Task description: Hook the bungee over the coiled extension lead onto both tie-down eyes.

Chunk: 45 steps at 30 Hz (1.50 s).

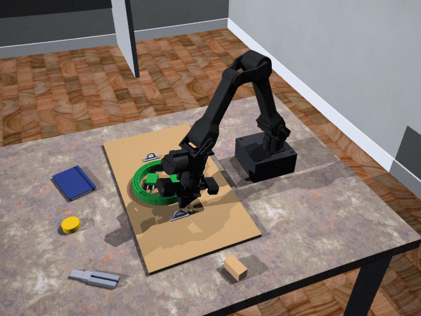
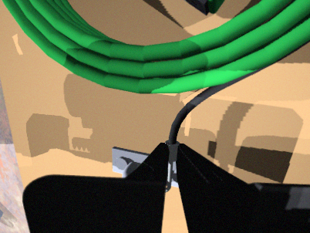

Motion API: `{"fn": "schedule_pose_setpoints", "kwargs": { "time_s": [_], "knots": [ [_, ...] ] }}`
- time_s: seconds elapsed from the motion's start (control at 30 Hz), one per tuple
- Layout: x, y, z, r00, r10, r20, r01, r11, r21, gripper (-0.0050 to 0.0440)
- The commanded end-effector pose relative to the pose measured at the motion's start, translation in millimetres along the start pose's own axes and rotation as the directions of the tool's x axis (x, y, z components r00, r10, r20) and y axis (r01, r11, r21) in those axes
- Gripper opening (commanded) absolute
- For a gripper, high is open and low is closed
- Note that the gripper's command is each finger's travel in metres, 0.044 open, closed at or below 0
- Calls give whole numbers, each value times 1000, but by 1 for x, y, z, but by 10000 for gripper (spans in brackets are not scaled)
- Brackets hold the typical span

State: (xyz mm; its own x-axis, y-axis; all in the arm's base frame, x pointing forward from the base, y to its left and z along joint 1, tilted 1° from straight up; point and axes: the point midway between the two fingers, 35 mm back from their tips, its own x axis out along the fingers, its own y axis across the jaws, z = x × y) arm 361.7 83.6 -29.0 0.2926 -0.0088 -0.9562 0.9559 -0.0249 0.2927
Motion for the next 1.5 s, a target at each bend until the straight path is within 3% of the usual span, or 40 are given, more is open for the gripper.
{"fn": "schedule_pose_setpoints", "kwargs": {
  "time_s": [0.0, 0.53, 0.57, 0.73, 1.0, 1.37, 1.43, 1.47],
  "knots": [
    [0, 3, 0, 1000, 17, -3, -17, 1000, 7, -50],
    [-2, 5, -1, 1000, 31, -7, -31, 999, 17, -50],
    [-2, 5, -1, 1000, 31, -7, -31, 999, 17, 24],
    [-2, 5, -1, 1000, 31, -7, -31, 999, 17, 144],
    [-2, 5, -1, 1000, 31, -7, -31, 999, 17, 150],
    [-3, 5, -1, 1000, 28, -8, -27, 1000, 14, 414],
    [-3, 5, -1, 1000, 28, -8, -27, 1000, 14, 414],
    [-3, 6, -1, 1000, 27, -9, -27, 1000, 14, 438]
  ]
}}
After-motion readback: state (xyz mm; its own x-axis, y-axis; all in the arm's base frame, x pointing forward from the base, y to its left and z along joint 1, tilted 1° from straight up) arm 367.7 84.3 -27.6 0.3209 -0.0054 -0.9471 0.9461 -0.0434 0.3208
